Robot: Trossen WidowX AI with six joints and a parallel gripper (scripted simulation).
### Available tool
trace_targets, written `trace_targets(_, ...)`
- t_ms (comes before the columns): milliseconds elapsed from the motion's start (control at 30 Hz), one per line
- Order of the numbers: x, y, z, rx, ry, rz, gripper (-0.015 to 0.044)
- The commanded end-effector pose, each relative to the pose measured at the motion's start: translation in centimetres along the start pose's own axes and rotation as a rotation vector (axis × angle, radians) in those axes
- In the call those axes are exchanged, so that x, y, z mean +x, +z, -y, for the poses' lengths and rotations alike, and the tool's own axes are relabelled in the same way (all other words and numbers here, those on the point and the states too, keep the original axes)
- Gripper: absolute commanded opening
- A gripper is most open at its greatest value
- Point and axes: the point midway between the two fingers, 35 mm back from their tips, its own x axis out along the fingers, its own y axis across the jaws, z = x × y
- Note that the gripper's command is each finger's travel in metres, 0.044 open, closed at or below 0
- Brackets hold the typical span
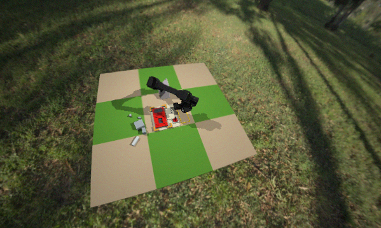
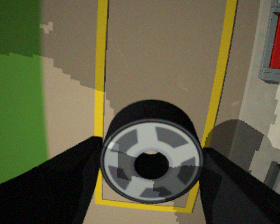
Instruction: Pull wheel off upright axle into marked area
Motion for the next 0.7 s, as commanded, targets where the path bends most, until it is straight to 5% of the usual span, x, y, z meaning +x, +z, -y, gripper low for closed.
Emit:
trace_targets(0, 2.5, -0.2, 0.2, -0.011, -0.012, -0.006, 0.0000)
trace_targets(367, 6.2, -0.5, 0.4, -0.011, -0.016, -0.006, 0.0000)
trace_targets(667, 5.9, -0.4, 0.4, -0.001, -0.012, -0.014, 0.0236)
